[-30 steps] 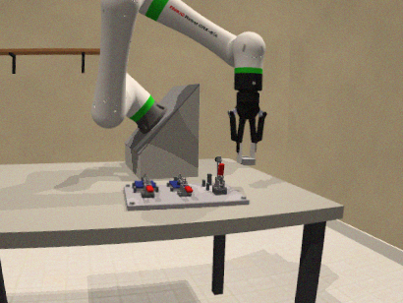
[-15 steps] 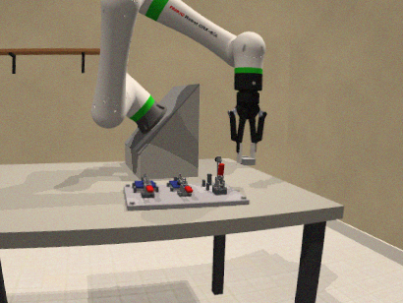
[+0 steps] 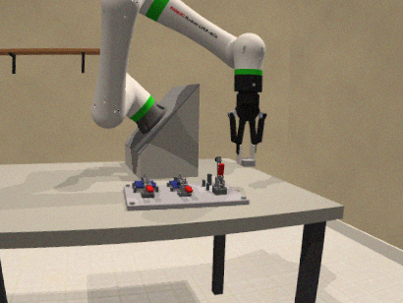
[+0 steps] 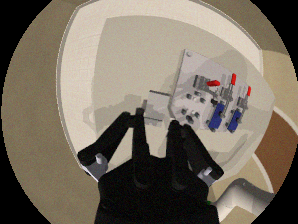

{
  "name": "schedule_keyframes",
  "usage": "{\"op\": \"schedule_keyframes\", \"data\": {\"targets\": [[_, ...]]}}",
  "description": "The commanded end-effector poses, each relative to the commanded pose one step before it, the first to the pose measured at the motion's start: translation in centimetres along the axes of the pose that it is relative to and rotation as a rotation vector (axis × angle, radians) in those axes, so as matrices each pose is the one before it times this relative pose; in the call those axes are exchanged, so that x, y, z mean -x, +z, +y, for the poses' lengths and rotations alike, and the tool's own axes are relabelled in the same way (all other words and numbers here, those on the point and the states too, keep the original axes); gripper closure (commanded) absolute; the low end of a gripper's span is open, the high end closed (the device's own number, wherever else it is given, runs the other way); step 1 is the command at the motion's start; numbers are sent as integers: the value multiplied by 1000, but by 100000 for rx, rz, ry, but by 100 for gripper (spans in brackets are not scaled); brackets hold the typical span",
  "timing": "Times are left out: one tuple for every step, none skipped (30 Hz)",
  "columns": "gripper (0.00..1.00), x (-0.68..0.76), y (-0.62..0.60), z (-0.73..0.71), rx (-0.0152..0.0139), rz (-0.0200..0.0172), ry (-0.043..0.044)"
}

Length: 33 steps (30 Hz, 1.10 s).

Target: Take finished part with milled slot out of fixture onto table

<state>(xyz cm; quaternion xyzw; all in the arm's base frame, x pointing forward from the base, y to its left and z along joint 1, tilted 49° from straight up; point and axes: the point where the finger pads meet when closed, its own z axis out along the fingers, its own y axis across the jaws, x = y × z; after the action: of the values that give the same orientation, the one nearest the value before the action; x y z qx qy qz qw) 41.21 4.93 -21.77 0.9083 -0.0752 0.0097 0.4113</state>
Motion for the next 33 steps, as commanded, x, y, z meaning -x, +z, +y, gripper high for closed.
{"op": "schedule_keyframes", "data": {"targets": [[100,-11,146,-19,-37,27,5],[100,0,137,0,0,0,0],[100,1,151,0,-1,-1,-1],[100,0,166,0,0,1,1],[100,0,180,0,0,0,0],[100,1,194,0,-1,-1,-1],[100,-1,208,0,1,1,1],[100,1,220,0,-1,-1,-1],[100,-1,233,0,1,1,1],[100,1,244,0,0,-1,-1],[100,-1,255,0,1,1,1],[100,1,264,0,-1,-1,-1],[100,-1,267,0,1,1,1],[100,1,272,0,-1,-1,-1],[100,-1,270,0,1,1,1],[100,0,0,0,0,0,0],[100,0,0,0,0,0,0],[100,1,271,0,-1,-1,-1],[100,0,268,0,0,1,1],[100,0,266,0,0,0,0],[100,0,262,0,0,0,0],[100,0,257,0,0,0,0],[100,0,251,0,0,0,0],[100,0,244,0,0,0,0],[100,0,237,0,0,0,0],[100,0,228,0,0,0,0],[100,0,219,0,0,0,0],[100,1,210,0,0,-1,0],[100,-1,199,0,1,1,1],[100,1,190,0,-1,-1,-1],[100,-1,177,0,1,1,1],[100,0,166,0,0,0,0],[100,0,0,0,0,0,0]]}}
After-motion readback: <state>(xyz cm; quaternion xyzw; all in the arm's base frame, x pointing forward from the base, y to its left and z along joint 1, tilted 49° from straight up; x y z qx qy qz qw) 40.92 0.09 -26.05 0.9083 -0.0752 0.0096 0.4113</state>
